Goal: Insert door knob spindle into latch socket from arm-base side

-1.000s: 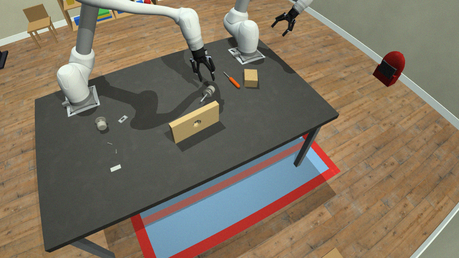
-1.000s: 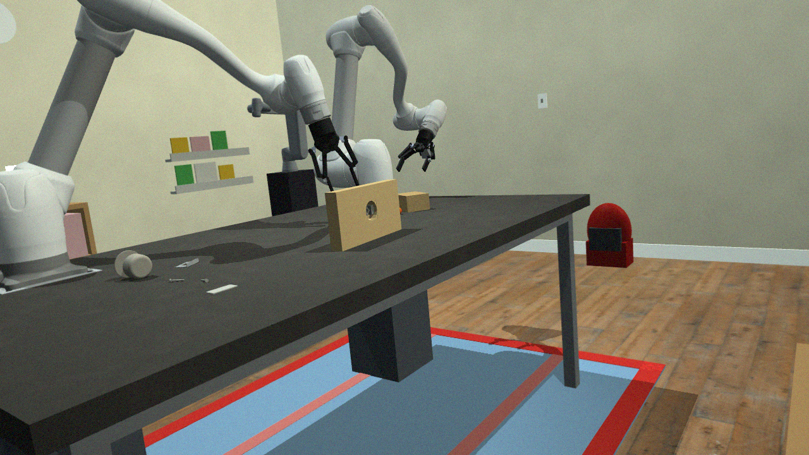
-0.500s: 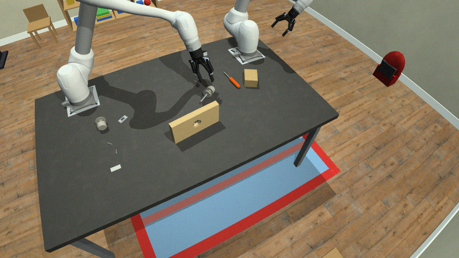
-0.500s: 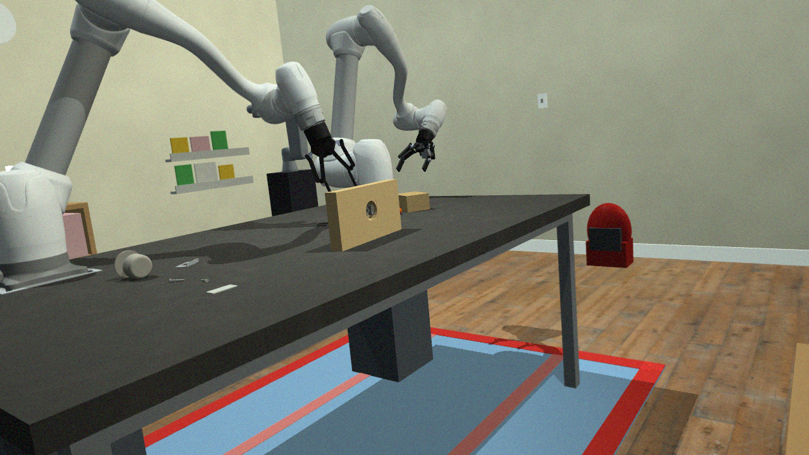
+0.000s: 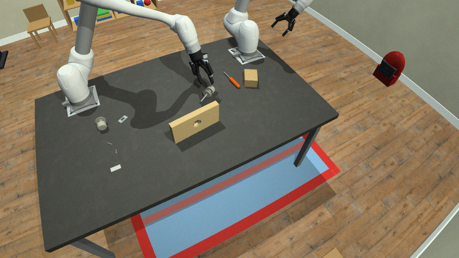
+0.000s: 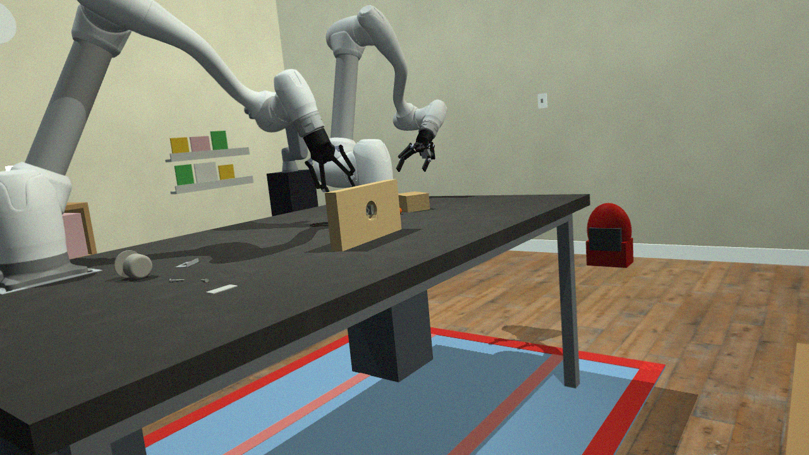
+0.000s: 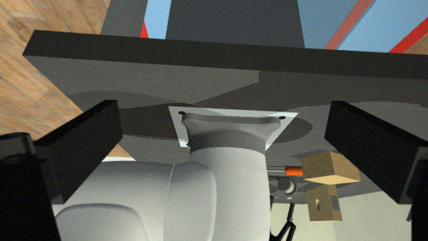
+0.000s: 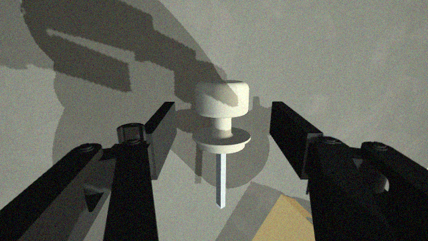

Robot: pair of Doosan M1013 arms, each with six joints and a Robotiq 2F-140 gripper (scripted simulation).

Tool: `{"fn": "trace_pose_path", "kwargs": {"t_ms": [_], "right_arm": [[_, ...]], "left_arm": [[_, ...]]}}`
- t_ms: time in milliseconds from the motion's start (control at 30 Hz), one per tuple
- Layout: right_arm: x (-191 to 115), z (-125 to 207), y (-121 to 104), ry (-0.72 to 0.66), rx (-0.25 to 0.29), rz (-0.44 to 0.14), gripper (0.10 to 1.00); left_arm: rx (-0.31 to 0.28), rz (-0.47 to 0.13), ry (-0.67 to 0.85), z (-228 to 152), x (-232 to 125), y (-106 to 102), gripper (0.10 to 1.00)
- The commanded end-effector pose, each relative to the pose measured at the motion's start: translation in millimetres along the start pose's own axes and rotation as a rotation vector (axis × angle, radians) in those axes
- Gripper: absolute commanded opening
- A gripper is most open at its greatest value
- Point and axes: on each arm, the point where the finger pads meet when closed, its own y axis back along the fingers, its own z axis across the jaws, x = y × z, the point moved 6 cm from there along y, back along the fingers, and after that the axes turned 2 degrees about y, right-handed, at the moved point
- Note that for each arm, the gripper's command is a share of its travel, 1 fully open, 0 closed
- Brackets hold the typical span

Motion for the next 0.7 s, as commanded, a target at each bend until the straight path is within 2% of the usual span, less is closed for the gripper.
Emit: {"fn": "trace_pose_path", "kwargs": {"t_ms": [0, 433, 667], "right_arm": [[0, 1, -5, 0.0, -0.001, 0.001, 0.567], [0, 1, -14, 0.0, -0.001, 0.001, 0.567], [0, 1, -28, 0.0, -0.001, 0.001, 0.567]], "left_arm": [[0.0, 0.001, 0.0, 0, 0, 1, 1.0], [0.0, 0.001, 0.0, 0, 0, 1, 1.0], [0.0, 0.001, 0.0, 0, 0, 1, 1.0]]}}
